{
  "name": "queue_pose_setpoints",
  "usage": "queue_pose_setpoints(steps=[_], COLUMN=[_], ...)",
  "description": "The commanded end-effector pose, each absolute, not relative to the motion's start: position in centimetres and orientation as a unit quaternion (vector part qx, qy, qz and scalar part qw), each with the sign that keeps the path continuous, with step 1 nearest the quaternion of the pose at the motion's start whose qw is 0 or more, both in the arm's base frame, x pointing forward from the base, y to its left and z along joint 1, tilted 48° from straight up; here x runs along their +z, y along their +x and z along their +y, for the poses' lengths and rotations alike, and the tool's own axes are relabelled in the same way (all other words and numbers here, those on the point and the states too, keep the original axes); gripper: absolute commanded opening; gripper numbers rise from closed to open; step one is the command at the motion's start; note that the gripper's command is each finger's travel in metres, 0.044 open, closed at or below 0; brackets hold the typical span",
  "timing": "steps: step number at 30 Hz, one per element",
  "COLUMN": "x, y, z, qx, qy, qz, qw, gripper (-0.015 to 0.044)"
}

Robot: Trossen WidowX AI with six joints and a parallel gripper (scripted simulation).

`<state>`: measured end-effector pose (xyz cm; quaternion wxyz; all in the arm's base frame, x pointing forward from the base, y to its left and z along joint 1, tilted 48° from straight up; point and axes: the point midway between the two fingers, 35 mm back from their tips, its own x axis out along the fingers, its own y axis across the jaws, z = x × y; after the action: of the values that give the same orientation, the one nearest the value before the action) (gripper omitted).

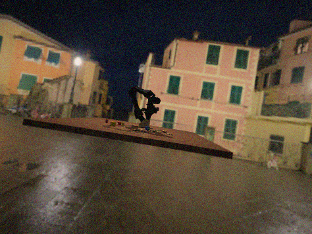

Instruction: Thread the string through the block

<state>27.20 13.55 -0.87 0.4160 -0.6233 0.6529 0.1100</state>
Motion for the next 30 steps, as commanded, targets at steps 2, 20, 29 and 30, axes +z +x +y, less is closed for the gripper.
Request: queue_pose_setpoints(steps=[2, 20, 29, 30], x=[-0.8, -1.3, -2.4, -2.5], y=[25.6, 25.7, 26.0, 26.0], z=[12.7, 12.2, 11.2, 11.1], qx=[-0.120, -0.120, -0.119, -0.119], qy=[-0.442, -0.442, -0.442, -0.442], qz=[0.659, 0.659, 0.659, 0.659], qw=[0.597, 0.597, 0.597, 0.597], gripper=[0.0121, 0.0121, 0.0121, 0.0121])
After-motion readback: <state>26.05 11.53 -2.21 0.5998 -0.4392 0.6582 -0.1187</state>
